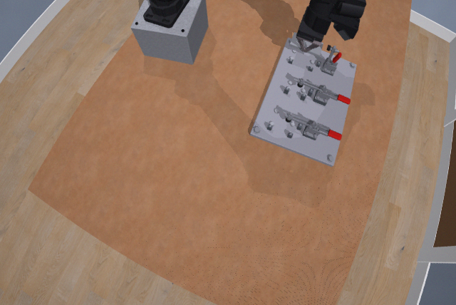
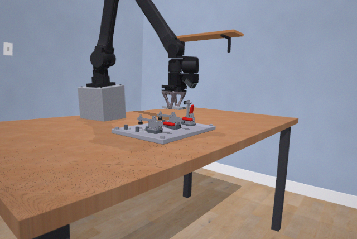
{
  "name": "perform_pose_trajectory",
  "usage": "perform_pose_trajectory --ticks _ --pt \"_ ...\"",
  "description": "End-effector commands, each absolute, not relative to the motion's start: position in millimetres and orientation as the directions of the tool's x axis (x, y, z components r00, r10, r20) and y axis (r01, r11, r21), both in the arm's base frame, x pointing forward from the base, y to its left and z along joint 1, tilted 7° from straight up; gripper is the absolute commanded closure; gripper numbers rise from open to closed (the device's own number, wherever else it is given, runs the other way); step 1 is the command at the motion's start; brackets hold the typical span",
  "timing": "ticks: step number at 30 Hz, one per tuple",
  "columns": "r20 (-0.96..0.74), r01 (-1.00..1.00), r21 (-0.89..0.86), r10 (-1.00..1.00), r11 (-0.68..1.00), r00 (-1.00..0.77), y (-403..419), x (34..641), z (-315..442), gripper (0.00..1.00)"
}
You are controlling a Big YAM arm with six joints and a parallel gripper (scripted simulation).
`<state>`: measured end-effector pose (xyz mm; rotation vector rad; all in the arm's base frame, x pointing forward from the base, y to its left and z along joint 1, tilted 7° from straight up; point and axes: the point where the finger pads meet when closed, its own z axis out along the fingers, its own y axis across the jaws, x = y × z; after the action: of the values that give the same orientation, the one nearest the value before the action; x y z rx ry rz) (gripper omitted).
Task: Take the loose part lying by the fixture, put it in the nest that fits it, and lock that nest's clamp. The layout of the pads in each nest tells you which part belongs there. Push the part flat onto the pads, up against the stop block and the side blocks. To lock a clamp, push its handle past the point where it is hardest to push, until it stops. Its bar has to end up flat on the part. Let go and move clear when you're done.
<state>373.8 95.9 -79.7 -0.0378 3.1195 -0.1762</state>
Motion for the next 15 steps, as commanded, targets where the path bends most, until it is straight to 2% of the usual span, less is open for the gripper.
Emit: perform_pose_trajectory --ticks 1,15 --pt "-0.027 -0.013 -0.110 -0.016 0.994 -1.000 92.4 382.3 -84.9 1.00" --pt "-0.026 -0.021 -0.110 -0.024 0.994 -0.999 91.6 378.4 -101.6 1.00"
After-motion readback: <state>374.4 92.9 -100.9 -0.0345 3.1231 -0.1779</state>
